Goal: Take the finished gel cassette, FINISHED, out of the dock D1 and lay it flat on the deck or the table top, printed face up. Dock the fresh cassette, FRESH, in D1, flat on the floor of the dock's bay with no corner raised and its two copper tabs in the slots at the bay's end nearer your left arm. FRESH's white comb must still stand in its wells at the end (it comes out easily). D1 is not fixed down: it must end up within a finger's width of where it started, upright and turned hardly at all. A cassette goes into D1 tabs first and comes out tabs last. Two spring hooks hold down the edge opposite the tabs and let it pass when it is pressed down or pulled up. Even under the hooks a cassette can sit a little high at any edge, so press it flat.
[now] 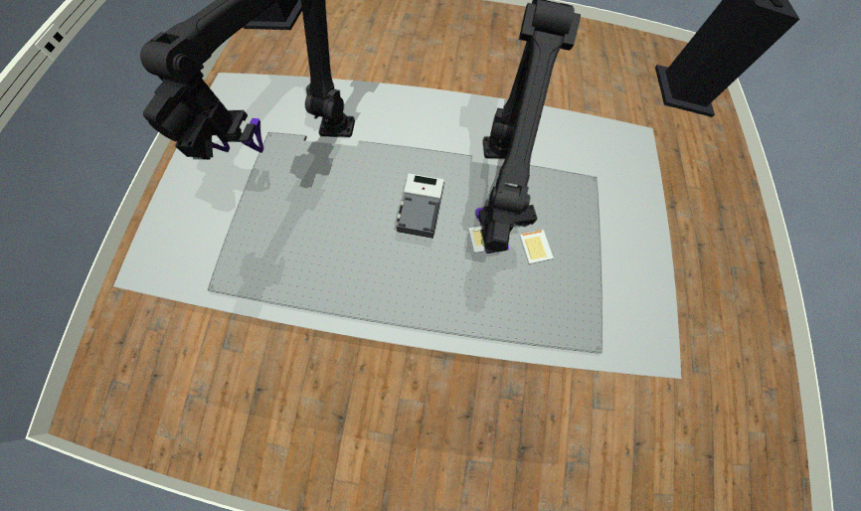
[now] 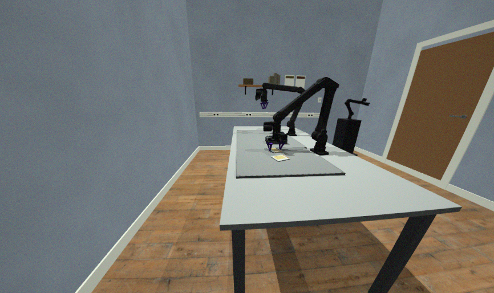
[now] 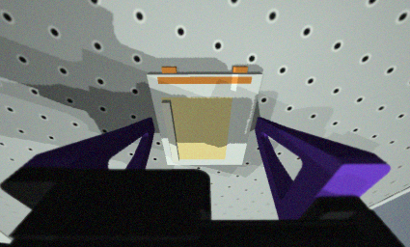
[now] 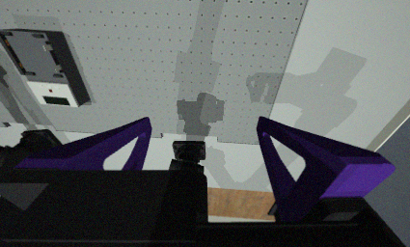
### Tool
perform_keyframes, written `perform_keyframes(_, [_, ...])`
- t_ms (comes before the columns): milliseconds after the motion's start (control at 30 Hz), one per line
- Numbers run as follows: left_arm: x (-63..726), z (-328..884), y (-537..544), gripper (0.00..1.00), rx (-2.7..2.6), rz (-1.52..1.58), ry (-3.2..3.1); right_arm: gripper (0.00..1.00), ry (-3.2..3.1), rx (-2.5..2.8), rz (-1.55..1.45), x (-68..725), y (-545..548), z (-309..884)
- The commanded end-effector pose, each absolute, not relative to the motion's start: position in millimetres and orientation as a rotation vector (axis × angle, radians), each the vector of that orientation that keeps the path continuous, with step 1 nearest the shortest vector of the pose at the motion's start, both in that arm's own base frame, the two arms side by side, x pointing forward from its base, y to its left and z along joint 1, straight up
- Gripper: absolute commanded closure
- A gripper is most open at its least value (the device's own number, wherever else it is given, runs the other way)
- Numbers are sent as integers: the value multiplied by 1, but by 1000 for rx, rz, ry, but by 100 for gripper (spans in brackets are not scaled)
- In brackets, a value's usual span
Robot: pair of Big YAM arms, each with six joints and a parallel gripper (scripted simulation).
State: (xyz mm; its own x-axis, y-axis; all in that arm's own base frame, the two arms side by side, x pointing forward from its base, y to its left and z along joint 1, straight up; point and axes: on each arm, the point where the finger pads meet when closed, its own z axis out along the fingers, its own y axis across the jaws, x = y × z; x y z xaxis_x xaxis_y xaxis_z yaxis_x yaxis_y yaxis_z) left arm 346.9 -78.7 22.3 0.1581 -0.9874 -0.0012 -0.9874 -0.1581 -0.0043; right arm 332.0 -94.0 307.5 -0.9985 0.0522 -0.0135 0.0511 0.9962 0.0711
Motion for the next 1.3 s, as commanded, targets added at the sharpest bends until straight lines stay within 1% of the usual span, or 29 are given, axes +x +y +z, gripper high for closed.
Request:
perform_keyframes(0, [350, 29, -79, 2, -2384, -15, 2033, 0, 3109, 112, 107, 341, -101, 327])
perform_keyframes(1267, [352, 37, -80, 2, -2382, -26, 2031, 0, 3109, 112, 107, 341, -101, 327])
